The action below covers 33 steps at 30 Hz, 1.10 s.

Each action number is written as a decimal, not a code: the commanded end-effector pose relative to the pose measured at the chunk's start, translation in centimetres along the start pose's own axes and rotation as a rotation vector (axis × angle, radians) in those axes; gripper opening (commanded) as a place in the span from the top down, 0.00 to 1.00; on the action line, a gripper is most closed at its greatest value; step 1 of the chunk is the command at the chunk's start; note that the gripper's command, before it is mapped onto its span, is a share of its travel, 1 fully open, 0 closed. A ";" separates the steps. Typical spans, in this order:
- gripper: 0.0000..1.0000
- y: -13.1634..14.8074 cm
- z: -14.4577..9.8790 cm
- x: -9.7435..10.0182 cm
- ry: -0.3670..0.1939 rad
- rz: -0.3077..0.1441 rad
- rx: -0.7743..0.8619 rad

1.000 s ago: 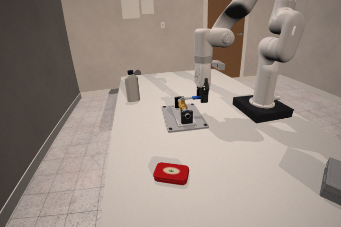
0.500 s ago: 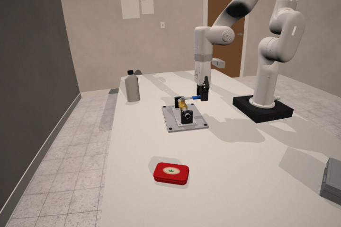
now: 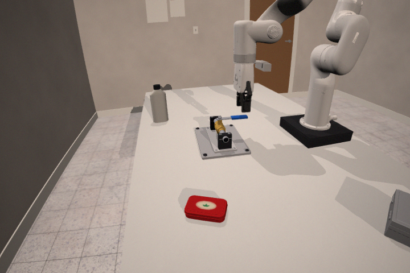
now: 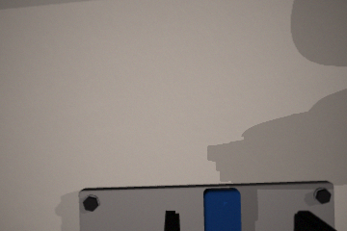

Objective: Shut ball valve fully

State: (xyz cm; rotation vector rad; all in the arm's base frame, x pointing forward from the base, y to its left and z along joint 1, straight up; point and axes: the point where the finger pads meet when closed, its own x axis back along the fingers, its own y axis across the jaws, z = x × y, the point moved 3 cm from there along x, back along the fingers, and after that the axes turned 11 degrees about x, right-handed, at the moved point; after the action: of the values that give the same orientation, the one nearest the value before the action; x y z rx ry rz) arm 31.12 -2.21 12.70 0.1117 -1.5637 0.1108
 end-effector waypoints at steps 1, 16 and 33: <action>0.31 0.0 -0.1 1.8 -0.003 0.001 0.000; 0.31 0.0 0.0 3.9 -0.003 0.001 0.000; 1.00 0.0 0.0 3.9 -0.003 0.001 0.000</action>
State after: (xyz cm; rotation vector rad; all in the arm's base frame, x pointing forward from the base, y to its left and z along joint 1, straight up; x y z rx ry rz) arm 31.07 -2.20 16.51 0.1118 -1.5630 0.1107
